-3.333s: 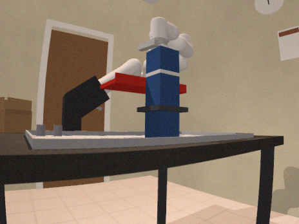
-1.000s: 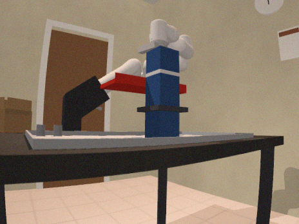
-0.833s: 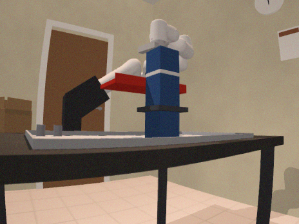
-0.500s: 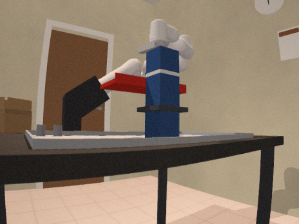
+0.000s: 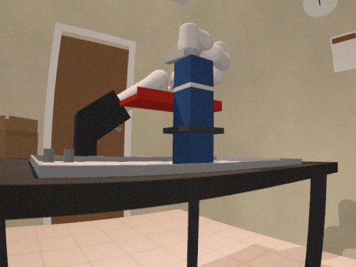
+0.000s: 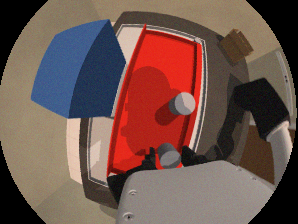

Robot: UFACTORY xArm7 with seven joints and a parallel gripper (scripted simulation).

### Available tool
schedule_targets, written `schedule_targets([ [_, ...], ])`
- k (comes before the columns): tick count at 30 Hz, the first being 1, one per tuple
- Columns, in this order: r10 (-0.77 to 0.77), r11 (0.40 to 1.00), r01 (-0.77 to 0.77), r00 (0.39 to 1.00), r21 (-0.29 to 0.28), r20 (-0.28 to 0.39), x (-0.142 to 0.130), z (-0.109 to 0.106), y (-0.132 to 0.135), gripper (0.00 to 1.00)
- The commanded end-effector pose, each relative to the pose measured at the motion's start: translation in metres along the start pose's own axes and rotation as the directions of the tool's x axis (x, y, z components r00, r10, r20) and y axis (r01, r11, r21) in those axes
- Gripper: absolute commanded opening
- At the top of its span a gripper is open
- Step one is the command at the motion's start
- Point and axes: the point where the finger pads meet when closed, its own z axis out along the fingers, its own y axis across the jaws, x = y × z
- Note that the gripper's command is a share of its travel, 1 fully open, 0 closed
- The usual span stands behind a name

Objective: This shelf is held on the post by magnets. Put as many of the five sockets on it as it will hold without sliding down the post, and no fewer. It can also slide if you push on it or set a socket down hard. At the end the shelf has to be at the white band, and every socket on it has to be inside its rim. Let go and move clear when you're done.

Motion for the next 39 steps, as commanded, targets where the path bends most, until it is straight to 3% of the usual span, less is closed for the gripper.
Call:
schedule_targets([
  [1,0.000,1.000,0.000,1.000,0.004,-0.002,0.001,-0.002,-0.001,0.52],
  [26,0.000,1.000,0.000,1.000,0.004,-0.002,0.001,-0.003,-0.001,0.52],
  [39,0.000,1.000,0.000,1.000,0.004,-0.002,0.001,-0.020,-0.001,0.52],
])
